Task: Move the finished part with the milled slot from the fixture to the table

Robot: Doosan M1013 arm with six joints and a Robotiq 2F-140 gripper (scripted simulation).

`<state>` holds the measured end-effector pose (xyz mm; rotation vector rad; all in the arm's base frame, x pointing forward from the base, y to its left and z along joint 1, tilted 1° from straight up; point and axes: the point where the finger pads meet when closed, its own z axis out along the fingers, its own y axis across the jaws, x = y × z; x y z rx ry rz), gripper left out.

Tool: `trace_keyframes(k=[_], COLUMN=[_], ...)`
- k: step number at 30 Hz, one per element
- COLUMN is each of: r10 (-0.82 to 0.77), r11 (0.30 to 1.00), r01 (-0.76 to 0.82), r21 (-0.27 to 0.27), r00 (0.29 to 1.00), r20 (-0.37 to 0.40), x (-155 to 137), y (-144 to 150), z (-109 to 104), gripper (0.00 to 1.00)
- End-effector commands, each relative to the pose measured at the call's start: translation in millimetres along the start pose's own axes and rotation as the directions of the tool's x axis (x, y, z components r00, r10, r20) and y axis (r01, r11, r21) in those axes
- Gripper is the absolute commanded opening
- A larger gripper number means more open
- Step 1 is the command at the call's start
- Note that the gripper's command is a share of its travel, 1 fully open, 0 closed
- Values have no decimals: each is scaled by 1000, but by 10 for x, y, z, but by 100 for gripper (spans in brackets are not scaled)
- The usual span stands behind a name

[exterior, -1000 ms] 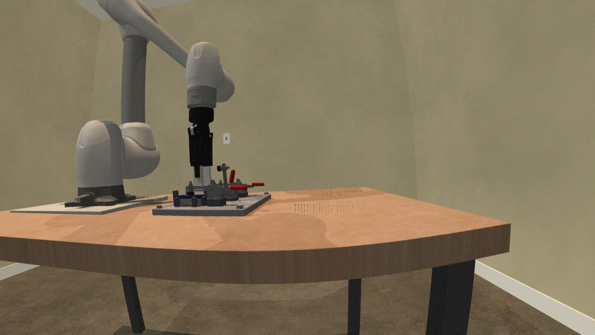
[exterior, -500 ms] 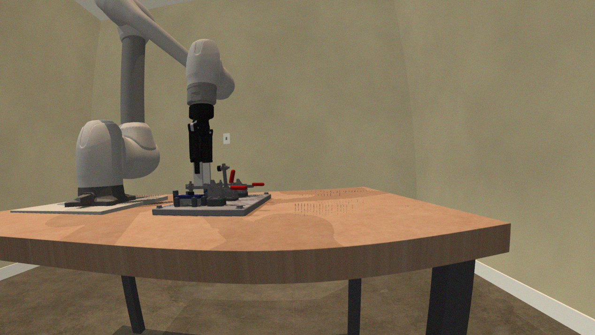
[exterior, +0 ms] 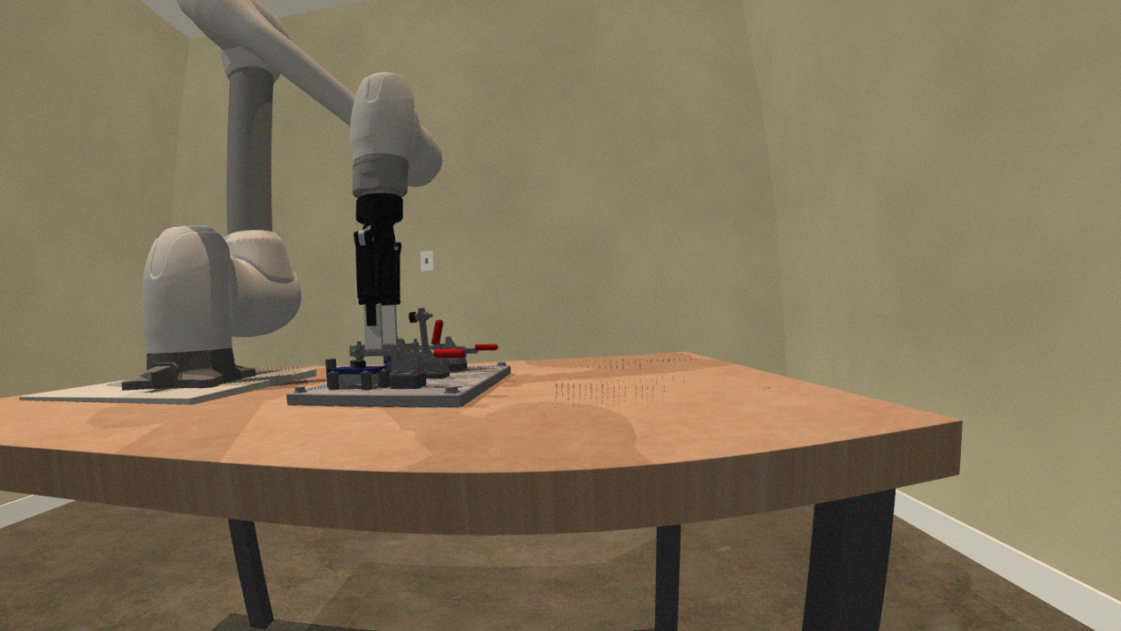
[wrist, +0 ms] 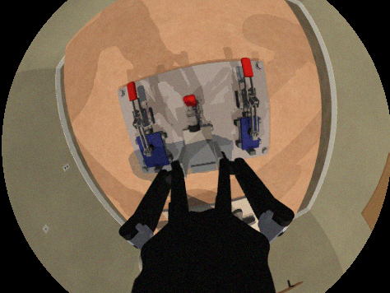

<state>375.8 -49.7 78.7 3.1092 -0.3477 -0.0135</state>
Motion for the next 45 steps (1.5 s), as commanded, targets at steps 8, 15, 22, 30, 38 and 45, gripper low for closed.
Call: trace_keyframes(k=[8,15,22,30,38,45], r10=[0,0,0,0,0,0], r11=[1000,1000,1000,1000,1000,1000], r01=[0,0,0,0,0,0], r21=[0,0,0,0,0,0], r00=[1000,1000,1000,1000,1000,1000], r20=[0,0,0,0,0,0], x=[-12,-44,-72,-80,-79,-79], y=[0,0,0,0,0,0], z=[-53,-187,-309,-339,-341,-341], gripper=[0,0,0,0,0,0])
